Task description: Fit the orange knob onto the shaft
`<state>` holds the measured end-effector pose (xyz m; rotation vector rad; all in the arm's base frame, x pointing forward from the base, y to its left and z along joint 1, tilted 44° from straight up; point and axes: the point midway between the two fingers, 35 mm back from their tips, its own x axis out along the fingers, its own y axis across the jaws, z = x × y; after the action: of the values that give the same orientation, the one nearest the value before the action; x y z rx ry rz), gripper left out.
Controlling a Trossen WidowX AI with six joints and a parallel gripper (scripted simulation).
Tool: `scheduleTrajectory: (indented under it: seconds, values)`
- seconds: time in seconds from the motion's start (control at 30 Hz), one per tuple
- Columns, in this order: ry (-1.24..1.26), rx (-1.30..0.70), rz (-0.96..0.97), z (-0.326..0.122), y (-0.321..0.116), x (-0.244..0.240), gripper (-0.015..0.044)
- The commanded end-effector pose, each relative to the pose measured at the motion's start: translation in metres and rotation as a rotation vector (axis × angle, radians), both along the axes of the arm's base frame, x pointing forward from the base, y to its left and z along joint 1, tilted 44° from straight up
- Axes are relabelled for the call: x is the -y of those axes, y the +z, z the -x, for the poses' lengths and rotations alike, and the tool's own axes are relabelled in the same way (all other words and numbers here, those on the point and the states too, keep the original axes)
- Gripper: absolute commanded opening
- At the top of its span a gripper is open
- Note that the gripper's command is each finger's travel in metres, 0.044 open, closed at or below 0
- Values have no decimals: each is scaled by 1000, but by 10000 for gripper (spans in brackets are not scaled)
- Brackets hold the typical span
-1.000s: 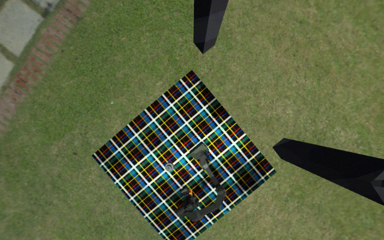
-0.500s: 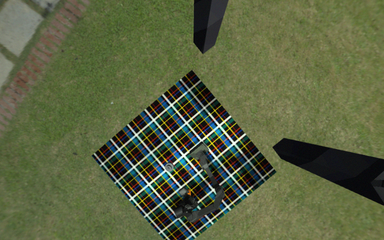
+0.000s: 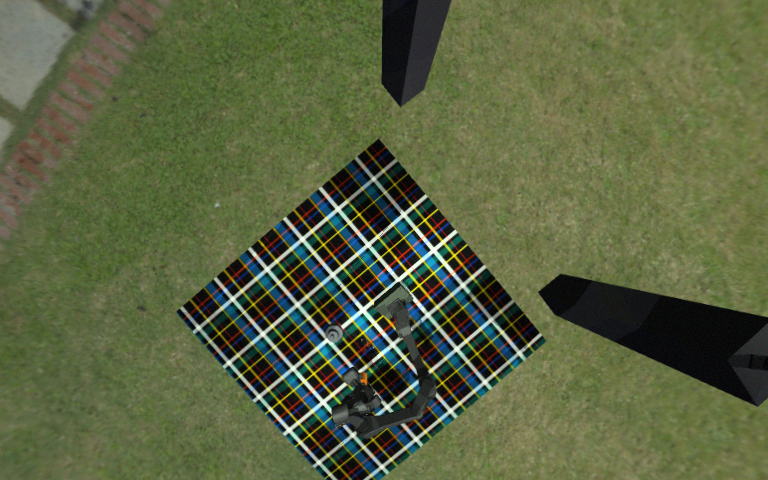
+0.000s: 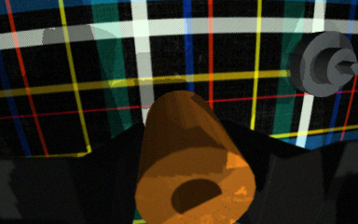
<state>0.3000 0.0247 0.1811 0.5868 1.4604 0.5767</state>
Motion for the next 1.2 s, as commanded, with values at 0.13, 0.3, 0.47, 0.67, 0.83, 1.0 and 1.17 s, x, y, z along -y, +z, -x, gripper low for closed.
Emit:
scheduleTrajectory:
  seconds: [0.13,0.3,0.47,0.67,0.83,1.0,1.17]
  values:
    - [9,8,11,-11,-20,17,0]
    - [14,8,13,-16,-32,27,0]
    - [19,7,14,-21,-45,36,0]
    - [25,6,15,-25,-61,47,0]
    - [30,5,14,-28,-74,57,0]
    - [36,5,13,-30,-88,66,0]
    - [41,4,12,-31,-101,75,0]
